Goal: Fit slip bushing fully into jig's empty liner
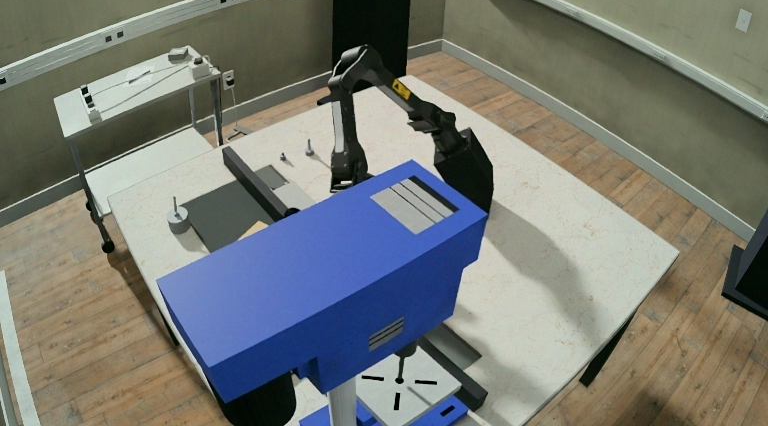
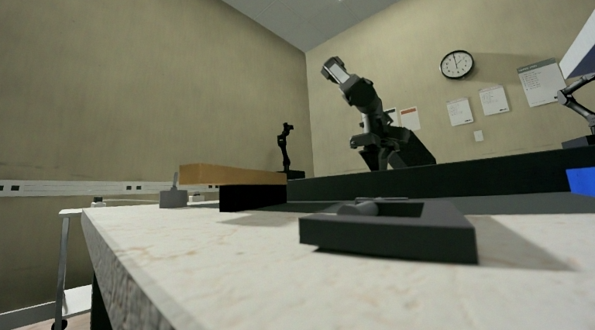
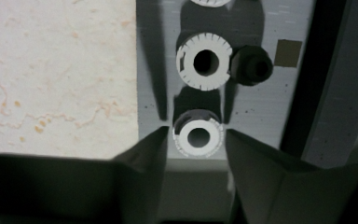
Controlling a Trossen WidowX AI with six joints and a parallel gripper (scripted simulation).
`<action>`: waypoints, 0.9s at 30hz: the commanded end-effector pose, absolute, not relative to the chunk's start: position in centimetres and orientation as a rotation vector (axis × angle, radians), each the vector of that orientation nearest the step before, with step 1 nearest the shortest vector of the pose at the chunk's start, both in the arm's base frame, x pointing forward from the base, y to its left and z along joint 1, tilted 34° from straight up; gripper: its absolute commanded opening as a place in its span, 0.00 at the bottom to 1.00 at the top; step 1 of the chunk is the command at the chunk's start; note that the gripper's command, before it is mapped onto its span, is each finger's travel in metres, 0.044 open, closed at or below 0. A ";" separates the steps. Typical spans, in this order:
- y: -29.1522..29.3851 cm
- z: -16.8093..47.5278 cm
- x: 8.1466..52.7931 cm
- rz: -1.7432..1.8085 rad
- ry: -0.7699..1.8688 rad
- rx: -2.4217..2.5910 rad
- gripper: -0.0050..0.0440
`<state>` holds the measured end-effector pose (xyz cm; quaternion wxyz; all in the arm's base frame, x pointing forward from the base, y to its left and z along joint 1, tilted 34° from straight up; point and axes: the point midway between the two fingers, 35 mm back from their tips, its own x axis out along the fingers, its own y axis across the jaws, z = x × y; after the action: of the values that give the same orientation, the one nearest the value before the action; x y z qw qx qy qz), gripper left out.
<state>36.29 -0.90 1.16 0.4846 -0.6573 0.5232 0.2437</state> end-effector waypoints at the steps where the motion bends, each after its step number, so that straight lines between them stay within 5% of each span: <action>1: -0.8 2.0 36.6 0.575 1.254 -1.600 0.55; 24: 0.0 3.7 36.5 0.558 1.233 -1.602 0.55; 27: -0.3 2.9 36.1 0.579 1.251 -1.602 0.70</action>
<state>35.78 -0.35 2.21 0.4847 -0.6584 0.5215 0.2442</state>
